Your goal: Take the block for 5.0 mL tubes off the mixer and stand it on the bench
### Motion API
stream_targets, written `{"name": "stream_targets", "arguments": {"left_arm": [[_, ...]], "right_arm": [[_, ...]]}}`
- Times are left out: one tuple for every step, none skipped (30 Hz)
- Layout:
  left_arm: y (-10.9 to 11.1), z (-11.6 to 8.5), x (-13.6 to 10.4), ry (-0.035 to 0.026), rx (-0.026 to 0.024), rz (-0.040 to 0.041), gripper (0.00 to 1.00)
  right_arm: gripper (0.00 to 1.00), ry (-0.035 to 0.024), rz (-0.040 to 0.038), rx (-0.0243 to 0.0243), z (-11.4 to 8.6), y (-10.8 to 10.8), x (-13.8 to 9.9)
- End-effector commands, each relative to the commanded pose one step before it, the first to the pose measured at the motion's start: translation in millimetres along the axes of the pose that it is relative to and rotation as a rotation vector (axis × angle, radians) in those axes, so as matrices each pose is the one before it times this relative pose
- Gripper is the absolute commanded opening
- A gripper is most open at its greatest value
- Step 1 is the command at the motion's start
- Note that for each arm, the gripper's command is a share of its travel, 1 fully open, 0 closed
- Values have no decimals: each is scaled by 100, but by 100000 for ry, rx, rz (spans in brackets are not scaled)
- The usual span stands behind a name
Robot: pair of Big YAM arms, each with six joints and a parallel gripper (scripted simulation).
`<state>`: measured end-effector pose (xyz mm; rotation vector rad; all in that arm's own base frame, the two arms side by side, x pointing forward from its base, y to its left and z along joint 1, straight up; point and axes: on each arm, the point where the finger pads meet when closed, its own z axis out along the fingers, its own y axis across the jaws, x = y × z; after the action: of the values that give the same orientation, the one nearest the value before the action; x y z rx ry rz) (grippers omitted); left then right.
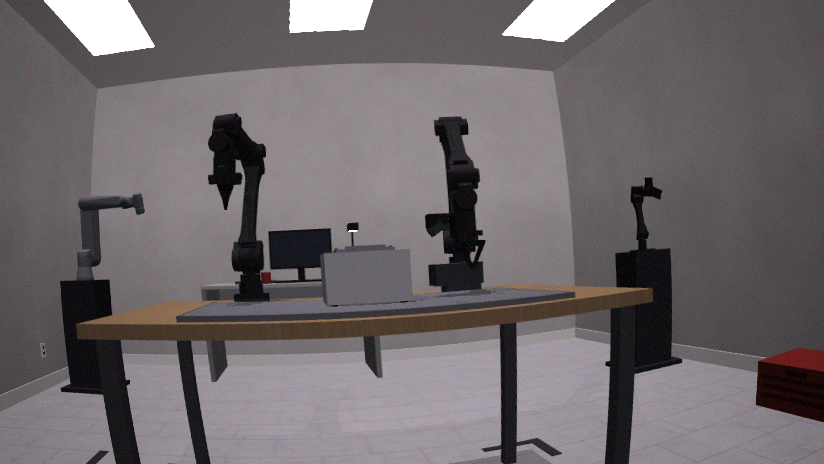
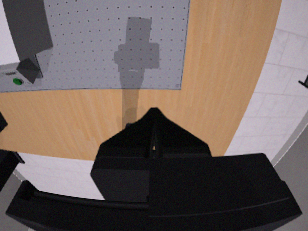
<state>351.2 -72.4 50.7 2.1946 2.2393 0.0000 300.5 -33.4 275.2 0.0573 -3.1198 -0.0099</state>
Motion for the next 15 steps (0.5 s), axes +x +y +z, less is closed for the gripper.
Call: {"name": "stream_targets", "arguments": {"left_arm": [[2018,-740,67,-1670,-5220,-1932,0],[191,43,-60,-163,-480,444,0],[0,163,-20,-33,-95,452,0],[-195,122,-120,-55,-123,819,0],[-206,162,-187,-453,38,414,0],[-216,154,-107,38,135,409,0],[0,0,0,0,0,0,0],[0,0,0,0,0,0,0],[93,-25,-173,0,228,409,0],[42,252,-162,12,347,409,0],[169,147,-191,-87,-366,418,0],[187,154,-78,-91,-414,118,0],[-38,267,-24,61,97,110,0],[-251,371,20,96,554,105,0],[-259,346,22,119,549,104,0]], "right_arm": [[0,-8208,-219,1256,-2604,-2,-1523],[0,-128,-2,16,-42,-3,-24],[0,-128,-2,16,-42,-3,-24],[0,-128,-2,16,-42,-3,-24],[0,-128,-2,16,-42,-3,-24],[0,-128,-2,16,-42,-3,-24],[0,0,0,0,0,0,0],[0,0,0,0,0,0,0],[0,-128,-2,16,-43,-3,-24],[0,-128,-2,16,-43,-3,-24],[0,-128,-2,16,-43,-3,-24],[0,-128,-2,16,-43,-3,-24],[0,-128,-2,16,-43,-3,-24],[0,-128,-2,16,-43,-3,-24],[0,-128,-2,16,-43,-3,-24]]}}
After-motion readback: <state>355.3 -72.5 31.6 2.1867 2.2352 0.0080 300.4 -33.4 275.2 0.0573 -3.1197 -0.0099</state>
